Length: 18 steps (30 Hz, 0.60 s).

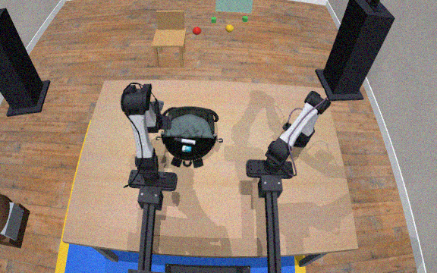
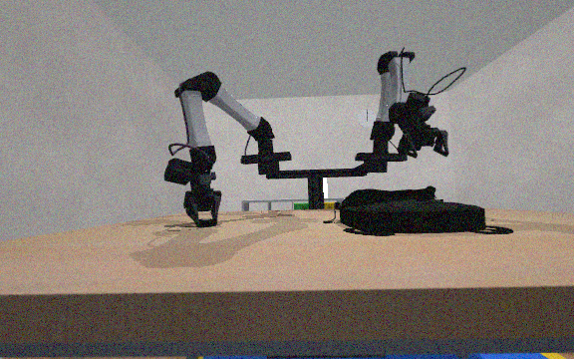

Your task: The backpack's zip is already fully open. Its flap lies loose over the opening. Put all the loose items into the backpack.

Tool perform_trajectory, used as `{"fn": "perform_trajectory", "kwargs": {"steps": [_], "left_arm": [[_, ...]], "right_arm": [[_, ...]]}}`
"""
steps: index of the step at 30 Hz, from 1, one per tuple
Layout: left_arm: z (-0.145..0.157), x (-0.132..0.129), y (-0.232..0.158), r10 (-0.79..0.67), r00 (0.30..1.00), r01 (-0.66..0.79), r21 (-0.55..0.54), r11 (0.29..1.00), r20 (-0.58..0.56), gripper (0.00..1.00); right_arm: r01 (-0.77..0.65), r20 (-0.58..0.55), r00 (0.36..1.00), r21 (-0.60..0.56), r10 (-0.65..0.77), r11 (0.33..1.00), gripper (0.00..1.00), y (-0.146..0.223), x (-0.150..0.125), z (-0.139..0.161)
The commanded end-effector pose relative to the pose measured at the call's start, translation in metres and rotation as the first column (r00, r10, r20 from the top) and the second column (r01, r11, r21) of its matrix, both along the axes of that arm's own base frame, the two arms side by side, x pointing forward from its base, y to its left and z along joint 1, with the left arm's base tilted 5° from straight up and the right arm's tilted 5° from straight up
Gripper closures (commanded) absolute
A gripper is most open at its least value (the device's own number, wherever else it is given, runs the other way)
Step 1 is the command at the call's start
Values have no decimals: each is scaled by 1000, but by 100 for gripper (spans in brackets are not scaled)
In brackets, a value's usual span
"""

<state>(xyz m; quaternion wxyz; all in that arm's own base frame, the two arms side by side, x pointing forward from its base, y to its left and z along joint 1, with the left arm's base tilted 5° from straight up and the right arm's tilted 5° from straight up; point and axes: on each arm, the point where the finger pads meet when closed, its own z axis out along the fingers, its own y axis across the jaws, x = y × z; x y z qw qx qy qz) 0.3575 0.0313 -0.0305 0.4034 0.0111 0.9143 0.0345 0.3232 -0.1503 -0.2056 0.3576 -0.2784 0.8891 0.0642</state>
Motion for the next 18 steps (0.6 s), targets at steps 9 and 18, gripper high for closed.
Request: {"fn": "perform_trajectory", "kwargs": {"steps": [9, 18], "left_arm": [[7, 4, -1, -12, 1000, 12, -1, 1000, 24, 10], [7, 4, -1, -12, 1000, 12, -1, 1000, 24, 10]], "right_arm": [[-2, 21, 1000, -18, 2, 1000, 58, -6, 0, 60], [-2, 19, 1000, -16, 3, 1000, 58, -3, -4, 94]]}}
